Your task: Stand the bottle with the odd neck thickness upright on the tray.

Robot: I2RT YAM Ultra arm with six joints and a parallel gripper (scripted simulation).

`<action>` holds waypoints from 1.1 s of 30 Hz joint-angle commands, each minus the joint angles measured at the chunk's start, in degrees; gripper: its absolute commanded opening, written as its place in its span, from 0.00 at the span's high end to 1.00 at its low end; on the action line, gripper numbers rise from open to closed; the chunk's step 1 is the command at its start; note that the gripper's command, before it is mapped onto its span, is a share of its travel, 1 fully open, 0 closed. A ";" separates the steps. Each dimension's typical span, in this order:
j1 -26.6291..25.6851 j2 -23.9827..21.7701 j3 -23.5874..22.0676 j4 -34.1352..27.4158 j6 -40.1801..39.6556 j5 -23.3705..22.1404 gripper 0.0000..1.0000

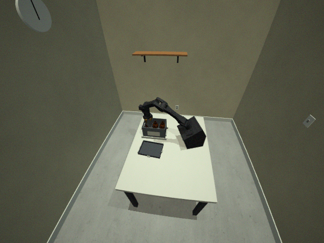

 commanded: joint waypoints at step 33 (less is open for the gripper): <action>-1.20 -2.29 1.92 -1.78 -0.60 0.47 0.39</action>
